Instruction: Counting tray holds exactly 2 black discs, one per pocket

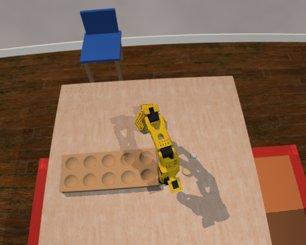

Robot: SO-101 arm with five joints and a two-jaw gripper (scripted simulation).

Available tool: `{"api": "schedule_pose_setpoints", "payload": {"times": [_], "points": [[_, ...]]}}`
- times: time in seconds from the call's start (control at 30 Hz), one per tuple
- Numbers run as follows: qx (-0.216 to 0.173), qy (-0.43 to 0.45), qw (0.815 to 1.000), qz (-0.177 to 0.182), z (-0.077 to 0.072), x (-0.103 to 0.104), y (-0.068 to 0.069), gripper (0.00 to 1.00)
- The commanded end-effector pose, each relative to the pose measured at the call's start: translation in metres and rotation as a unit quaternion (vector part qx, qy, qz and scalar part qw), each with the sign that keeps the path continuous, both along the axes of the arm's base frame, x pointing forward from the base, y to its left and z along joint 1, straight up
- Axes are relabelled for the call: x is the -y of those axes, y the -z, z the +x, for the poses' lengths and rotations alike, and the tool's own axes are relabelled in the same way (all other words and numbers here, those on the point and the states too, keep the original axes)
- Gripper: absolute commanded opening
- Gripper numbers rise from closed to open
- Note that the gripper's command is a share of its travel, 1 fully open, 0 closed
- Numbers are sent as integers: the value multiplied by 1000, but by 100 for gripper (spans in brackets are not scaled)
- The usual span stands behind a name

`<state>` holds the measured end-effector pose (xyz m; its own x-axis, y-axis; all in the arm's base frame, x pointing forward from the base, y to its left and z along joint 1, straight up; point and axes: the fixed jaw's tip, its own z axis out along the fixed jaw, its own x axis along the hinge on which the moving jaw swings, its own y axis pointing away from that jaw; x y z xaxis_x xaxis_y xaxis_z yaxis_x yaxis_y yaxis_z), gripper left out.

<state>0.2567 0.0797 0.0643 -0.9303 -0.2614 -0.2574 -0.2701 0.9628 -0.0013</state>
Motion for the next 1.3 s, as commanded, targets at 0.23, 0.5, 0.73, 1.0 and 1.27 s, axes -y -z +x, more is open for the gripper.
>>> {"api": "schedule_pose_setpoints", "payload": {"times": [0.23, 0.5, 0.73, 1.0, 1.27], "points": [[65, 36, 997, 16, -12, 23, -32, 0], [65, 58, 996, 14, -27, 36, -31, 0], [66, 82, 994, 13, -45, 50, -27, 0], [66, 101, 993, 11, -60, 59, -21, 0], [66, 121, 990, 10, -75, 67, -12, 0]]}}
